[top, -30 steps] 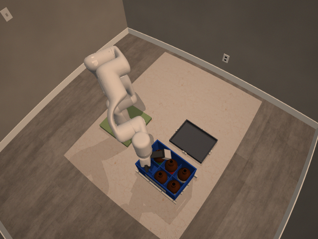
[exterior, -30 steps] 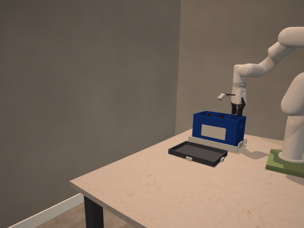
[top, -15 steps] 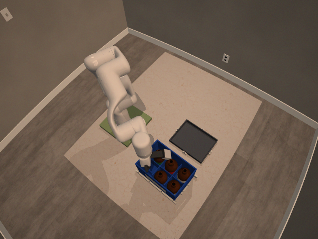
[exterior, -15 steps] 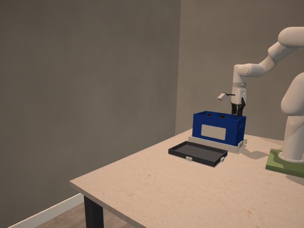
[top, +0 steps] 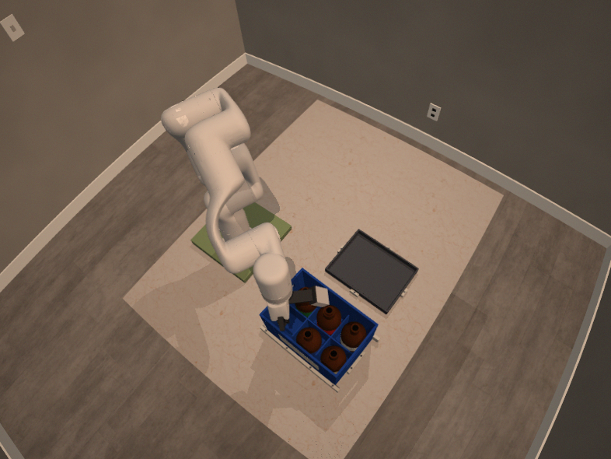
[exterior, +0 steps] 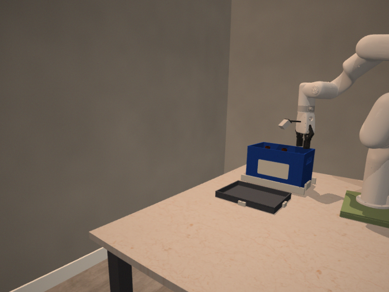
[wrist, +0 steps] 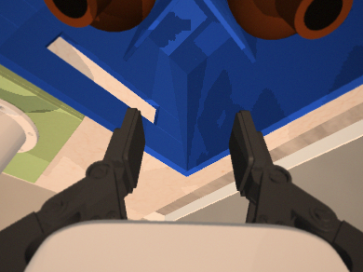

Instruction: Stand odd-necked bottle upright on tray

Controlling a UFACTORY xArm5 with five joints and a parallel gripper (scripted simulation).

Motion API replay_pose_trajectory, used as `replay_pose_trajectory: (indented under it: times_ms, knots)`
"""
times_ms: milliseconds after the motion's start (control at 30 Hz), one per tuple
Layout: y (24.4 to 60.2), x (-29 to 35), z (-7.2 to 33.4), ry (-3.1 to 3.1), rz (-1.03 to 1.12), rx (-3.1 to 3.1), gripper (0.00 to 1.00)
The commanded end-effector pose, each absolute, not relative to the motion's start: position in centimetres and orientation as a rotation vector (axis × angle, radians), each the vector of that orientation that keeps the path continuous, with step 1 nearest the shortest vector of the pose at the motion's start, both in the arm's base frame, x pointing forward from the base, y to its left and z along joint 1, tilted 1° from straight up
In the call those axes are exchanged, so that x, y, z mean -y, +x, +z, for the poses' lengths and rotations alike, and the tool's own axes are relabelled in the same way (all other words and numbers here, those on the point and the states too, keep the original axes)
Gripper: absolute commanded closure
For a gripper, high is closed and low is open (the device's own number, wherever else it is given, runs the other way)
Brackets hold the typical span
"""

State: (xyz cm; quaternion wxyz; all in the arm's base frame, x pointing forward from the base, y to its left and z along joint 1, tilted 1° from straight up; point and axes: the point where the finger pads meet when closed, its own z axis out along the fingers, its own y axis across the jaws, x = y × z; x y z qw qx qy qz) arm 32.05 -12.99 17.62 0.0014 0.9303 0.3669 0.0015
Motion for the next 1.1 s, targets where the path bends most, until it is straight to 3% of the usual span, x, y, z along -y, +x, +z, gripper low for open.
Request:
replay_pose_trajectory:
  times_ms: [0, 1067]
  knots:
    - [32.14, 13.03, 17.74, 2.918, 0.009, -1.151, 0.35]
    - [32.15, 13.01, 17.31, 2.918, 0.009, -1.151, 0.35]
